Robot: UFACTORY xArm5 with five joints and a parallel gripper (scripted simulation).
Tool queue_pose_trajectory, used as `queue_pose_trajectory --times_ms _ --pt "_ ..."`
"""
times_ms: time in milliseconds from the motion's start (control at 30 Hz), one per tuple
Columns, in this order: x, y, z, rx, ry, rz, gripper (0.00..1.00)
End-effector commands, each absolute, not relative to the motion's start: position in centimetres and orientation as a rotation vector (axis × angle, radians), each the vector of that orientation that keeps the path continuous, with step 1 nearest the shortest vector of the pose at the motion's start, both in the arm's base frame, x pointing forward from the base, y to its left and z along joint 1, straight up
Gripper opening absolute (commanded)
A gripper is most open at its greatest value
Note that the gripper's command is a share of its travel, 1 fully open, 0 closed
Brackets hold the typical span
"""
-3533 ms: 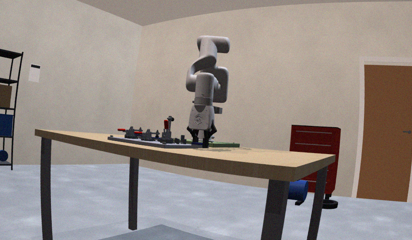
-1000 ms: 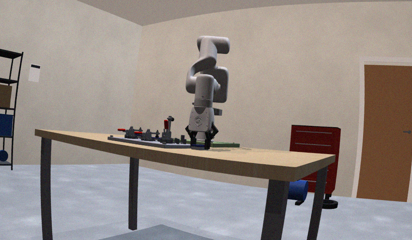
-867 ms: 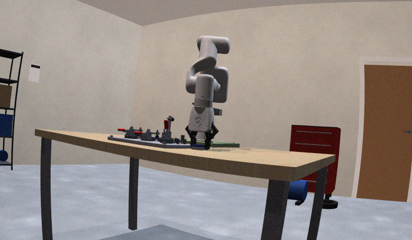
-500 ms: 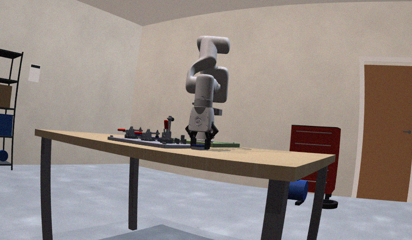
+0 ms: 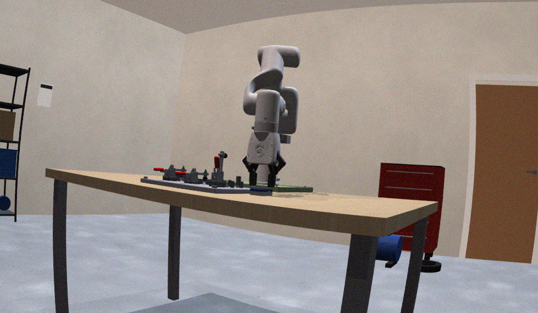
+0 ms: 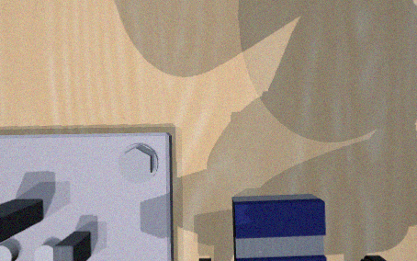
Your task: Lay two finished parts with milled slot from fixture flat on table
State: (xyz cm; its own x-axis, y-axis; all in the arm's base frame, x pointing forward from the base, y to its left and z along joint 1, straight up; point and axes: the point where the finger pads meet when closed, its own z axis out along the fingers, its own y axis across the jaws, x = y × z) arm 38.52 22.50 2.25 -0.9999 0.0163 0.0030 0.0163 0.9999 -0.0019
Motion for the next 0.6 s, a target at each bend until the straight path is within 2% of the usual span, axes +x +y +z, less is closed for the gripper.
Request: queue_pose_trajectory --times_ms 0,567 --pt "38.6 22.5 3.3 -0.026 -3.140 0.002 0.69" --pt "38.6 22.6 8.9 -0.026 -3.140 0.002 0.69"
